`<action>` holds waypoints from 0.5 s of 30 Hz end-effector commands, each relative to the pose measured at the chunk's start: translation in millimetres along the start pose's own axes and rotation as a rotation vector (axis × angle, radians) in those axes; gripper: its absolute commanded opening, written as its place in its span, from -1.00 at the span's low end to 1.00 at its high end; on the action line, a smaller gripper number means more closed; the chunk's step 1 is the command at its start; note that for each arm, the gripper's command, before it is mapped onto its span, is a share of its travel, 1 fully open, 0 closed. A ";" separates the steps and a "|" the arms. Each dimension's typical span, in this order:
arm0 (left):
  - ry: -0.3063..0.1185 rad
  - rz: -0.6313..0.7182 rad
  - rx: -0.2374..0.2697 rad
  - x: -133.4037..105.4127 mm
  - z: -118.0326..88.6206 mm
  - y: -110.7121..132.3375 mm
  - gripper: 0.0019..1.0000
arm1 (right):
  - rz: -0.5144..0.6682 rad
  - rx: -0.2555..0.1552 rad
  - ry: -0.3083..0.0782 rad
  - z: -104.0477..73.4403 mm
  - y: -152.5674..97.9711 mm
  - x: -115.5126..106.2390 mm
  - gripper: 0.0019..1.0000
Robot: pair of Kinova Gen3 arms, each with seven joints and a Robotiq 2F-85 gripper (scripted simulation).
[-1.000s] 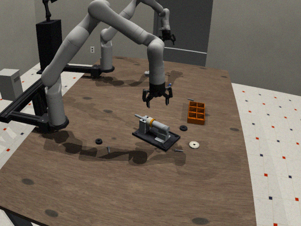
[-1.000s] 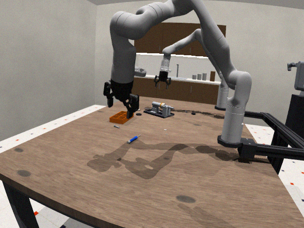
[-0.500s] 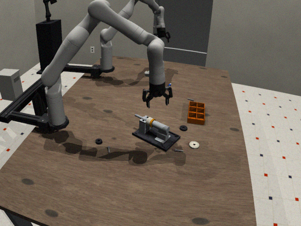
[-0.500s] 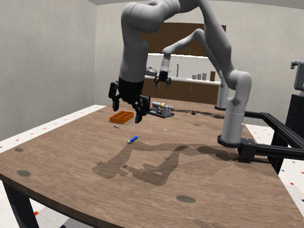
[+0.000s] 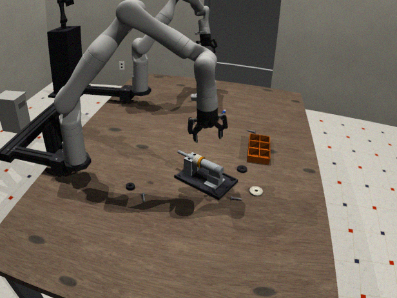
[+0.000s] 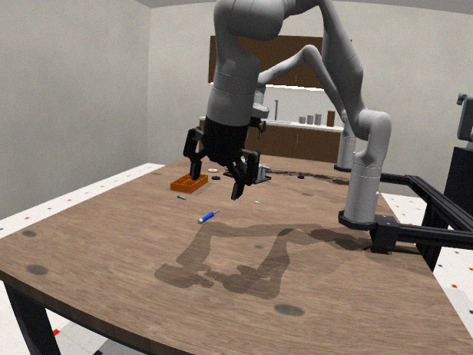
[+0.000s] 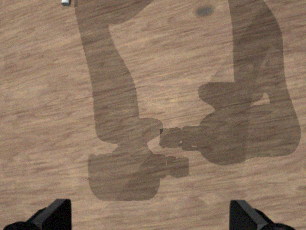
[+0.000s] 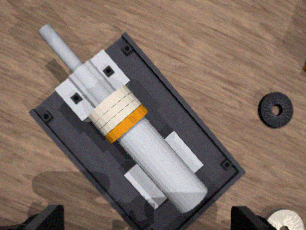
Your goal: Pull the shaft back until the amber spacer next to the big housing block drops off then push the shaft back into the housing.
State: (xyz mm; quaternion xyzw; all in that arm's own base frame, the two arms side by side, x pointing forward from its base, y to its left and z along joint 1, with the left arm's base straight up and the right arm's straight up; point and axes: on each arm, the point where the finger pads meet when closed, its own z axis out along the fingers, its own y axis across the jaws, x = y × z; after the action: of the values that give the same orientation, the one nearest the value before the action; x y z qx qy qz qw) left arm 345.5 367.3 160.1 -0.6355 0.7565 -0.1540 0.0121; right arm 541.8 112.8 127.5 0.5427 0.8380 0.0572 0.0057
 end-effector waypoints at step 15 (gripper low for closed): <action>-0.071 -0.038 -0.045 -25.7 -35.0 80.3 1.00 | -0.246 0.041 -0.008 10.4 -21.0 46.4 1.00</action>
State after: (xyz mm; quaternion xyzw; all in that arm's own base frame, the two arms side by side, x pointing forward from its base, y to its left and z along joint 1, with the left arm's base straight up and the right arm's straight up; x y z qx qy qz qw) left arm 281.3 403.6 166.4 -0.6514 0.7486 -0.1221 0.0196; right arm 517.2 135.6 120.1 0.4744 0.8792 0.0427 0.0036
